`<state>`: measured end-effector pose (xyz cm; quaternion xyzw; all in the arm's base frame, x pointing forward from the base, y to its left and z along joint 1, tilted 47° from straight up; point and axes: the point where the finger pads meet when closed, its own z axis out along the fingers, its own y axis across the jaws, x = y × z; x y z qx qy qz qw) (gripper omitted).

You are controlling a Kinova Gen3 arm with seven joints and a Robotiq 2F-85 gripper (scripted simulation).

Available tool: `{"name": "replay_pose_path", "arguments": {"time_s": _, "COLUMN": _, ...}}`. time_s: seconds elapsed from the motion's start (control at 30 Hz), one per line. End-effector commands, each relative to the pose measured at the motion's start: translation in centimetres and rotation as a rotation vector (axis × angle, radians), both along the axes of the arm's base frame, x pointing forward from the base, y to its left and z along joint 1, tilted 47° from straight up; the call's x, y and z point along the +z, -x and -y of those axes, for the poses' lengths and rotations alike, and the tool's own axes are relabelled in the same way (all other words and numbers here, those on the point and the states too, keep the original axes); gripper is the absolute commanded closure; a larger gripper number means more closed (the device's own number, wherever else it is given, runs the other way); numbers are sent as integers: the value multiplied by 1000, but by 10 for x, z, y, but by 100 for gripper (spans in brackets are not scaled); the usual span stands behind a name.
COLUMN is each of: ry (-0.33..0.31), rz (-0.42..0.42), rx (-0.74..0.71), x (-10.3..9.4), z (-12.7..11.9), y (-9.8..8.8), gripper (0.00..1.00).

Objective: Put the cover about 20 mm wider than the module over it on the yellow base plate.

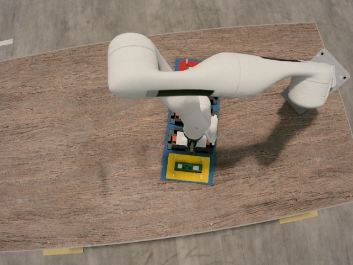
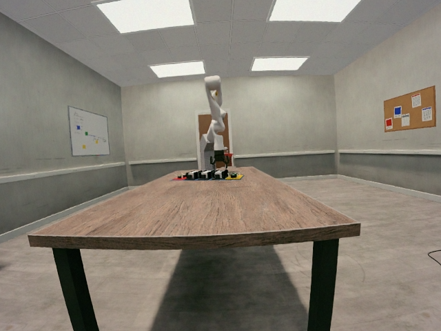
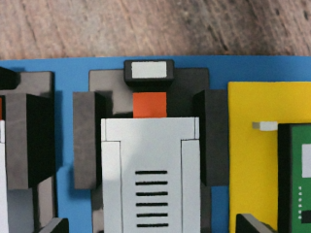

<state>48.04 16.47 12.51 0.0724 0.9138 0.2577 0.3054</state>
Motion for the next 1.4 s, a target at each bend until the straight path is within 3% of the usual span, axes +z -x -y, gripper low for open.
{"name": "replay_pose_path", "arguments": {"time_s": 0.0, "ry": 0, "rz": 1, "rx": 0, "x": -1, "z": -1, "y": -1, "gripper": 0}}
{"name": "replay_pose_path", "arguments": {"time_s": 1.37, "ry": 0, "rz": 1, "rx": 0, "x": -18, "z": -11, "y": -16, "gripper": 0}}
